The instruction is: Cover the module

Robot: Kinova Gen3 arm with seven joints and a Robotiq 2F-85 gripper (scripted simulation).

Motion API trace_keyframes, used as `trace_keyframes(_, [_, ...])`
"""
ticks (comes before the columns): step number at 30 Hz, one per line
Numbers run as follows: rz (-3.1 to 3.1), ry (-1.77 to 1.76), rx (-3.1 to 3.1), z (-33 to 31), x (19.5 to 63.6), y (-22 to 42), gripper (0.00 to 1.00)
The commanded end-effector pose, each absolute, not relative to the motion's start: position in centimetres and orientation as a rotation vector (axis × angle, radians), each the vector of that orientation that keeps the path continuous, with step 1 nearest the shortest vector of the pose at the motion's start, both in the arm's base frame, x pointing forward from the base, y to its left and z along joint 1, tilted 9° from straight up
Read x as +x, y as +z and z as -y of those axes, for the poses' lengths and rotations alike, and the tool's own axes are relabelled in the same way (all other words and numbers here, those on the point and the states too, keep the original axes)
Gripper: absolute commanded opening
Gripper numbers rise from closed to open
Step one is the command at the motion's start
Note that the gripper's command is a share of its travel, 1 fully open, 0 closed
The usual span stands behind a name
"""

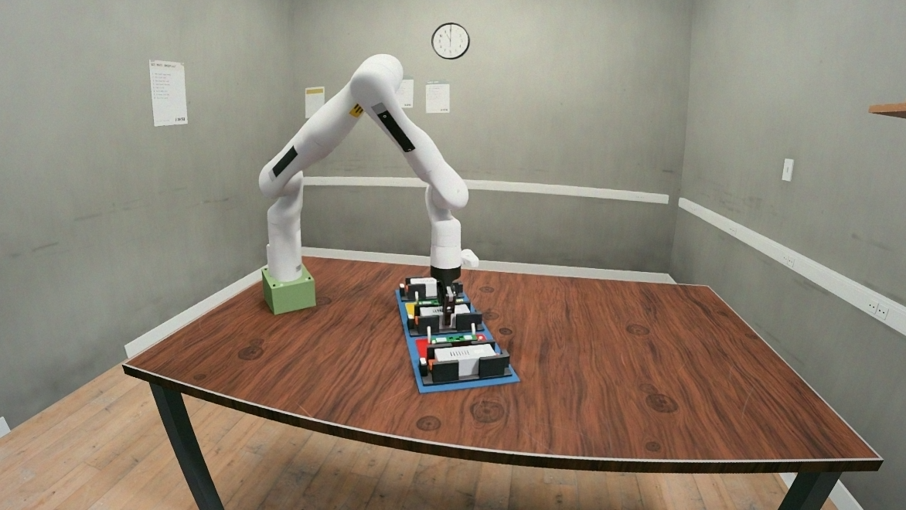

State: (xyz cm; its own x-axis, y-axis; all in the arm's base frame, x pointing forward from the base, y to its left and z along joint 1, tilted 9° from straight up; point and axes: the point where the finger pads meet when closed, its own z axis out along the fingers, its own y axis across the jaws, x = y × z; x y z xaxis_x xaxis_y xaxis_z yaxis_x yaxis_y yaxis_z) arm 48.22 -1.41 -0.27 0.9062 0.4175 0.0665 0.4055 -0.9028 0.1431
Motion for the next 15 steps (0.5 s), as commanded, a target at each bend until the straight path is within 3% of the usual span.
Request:
trace_keyframes(1, [-0.638,0.146,2.943,1.42,48.27,-0.21,0.0])
trace_keyframes(15, [-0.638,0.146,2.943,1.36,48.2,0.38,0.0])
